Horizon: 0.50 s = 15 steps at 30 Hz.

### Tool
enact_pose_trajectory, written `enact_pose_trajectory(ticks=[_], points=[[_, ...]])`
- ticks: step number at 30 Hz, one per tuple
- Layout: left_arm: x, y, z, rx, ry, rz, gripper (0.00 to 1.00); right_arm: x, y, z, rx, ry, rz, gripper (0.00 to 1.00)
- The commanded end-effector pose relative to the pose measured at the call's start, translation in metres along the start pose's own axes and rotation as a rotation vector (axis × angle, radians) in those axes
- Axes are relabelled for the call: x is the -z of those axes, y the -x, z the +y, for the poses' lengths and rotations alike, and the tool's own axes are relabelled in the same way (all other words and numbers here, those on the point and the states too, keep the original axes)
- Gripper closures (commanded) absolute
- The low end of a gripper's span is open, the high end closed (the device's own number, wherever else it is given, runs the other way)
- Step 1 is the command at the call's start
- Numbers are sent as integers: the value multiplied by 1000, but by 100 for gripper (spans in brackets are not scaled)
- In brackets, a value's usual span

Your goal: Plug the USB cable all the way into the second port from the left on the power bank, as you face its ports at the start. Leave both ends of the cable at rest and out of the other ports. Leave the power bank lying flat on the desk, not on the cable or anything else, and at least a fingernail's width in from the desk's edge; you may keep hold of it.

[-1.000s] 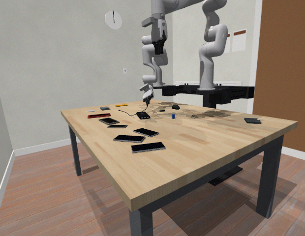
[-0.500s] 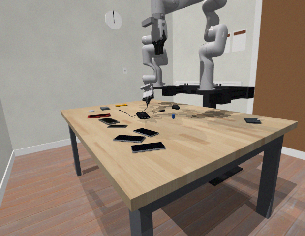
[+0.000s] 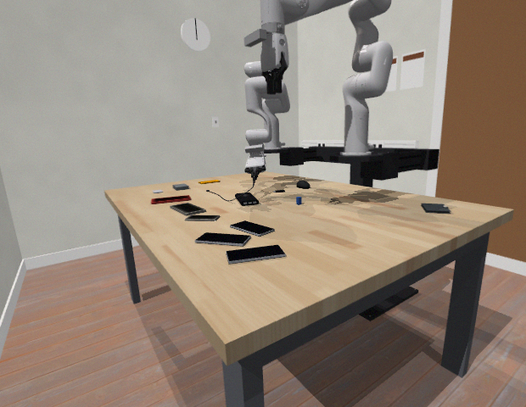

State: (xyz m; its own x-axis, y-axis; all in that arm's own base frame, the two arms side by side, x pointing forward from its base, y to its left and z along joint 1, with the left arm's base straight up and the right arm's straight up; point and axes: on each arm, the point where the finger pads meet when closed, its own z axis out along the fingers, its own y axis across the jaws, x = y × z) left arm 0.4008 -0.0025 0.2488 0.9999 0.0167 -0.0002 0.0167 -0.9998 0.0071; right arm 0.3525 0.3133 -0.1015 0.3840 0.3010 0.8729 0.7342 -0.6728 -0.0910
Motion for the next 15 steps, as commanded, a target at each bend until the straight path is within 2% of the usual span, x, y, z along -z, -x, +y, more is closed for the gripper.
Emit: enact_pose_trajectory(ticks=[1,15], points=[[2,-1,0,0,0,5,69,0,-2,0,45,1,3,100],[2,-1,0,0,0,5,69,0,-2,0,252,1,3,100]])
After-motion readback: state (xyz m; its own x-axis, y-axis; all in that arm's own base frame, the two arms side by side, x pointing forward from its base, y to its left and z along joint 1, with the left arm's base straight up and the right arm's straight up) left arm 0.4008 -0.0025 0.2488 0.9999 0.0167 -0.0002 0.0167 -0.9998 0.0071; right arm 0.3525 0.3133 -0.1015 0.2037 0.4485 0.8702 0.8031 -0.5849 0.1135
